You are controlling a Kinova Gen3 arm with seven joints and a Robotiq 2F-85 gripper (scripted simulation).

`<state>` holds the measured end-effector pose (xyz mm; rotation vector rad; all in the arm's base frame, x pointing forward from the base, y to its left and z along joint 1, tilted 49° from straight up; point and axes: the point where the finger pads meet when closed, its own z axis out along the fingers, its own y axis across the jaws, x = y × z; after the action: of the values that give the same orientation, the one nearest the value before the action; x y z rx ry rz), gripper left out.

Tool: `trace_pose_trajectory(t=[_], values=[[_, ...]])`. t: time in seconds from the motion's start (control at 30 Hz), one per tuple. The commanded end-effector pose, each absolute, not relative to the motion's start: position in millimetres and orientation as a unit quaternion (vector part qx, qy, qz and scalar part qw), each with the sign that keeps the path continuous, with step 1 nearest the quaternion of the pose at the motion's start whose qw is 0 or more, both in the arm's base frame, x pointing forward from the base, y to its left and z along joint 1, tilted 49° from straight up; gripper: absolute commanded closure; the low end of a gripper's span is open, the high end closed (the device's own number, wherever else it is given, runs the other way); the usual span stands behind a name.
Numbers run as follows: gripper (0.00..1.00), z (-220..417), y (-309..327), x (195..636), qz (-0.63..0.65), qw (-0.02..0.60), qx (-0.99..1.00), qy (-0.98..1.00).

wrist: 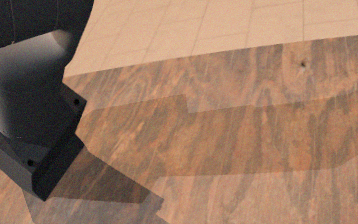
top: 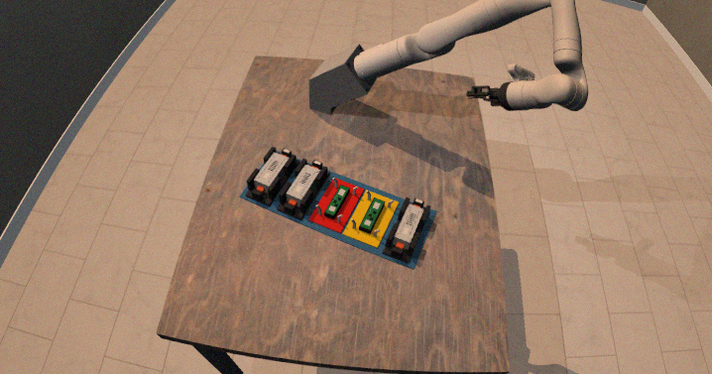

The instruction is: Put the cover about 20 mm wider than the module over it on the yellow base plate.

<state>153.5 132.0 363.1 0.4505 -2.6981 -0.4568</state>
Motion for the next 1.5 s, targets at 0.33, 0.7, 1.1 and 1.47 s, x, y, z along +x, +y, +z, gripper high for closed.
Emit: trace_pose_trajectory(t=[0.33,0.7,1.1,1.47], values=[[0.0,387,109,175,-0.163,0.183,0.16,-0.956],[0.0,422,73,207,-0.163,0.183,0.16,-0.956],[0.0,409,50,232,-0.2,0.153,0.12,-0.96],[0.0,400,35,248,-0.224,0.132,0.092,-0.961]])
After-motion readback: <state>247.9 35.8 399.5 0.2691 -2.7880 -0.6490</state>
